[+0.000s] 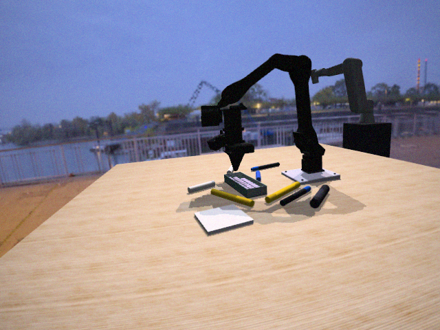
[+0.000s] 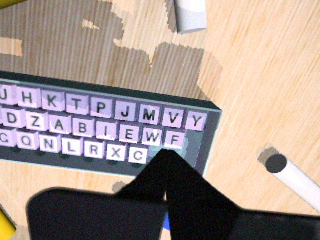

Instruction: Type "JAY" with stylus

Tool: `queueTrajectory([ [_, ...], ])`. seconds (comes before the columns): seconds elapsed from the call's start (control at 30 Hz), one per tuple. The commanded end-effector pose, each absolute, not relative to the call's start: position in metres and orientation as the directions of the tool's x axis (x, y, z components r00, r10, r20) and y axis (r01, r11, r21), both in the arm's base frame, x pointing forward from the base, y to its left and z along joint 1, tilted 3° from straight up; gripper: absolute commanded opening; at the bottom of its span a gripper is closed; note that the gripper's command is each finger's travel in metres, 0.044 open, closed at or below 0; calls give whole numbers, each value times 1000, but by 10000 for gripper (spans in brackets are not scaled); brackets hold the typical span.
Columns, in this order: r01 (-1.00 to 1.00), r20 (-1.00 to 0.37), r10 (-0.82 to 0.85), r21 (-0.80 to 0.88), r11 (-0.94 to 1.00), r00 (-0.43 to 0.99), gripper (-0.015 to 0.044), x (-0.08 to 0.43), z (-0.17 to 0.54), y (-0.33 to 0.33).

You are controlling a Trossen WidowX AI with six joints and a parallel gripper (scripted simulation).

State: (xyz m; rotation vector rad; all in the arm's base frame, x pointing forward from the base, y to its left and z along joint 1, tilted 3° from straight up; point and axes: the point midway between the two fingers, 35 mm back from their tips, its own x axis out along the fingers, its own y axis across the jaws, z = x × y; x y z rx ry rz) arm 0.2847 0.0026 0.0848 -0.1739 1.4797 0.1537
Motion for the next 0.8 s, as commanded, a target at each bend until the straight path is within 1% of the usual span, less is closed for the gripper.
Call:
queueTrajectory([
  [0.0, -214, -997, -1, -17, 977, 78, 0, 285, 83, 1],
  [0.07, -214, -997, 0, -17, 977, 78, 0, 283, 83, 2],
  [0.17, -214, -997, 1, -15, 977, 76, 0, 259, 81, 16],
  [0.23, -214, -997, 2, -15, 977, 75, 0, 251, 80, 20],
  [0.63, -214, -997, 2, -14, 977, 75, 0, 251, 80, 21],
  [0.77, -214, -997, 6, -10, 977, 74, 0, 246, 80, 56],
])
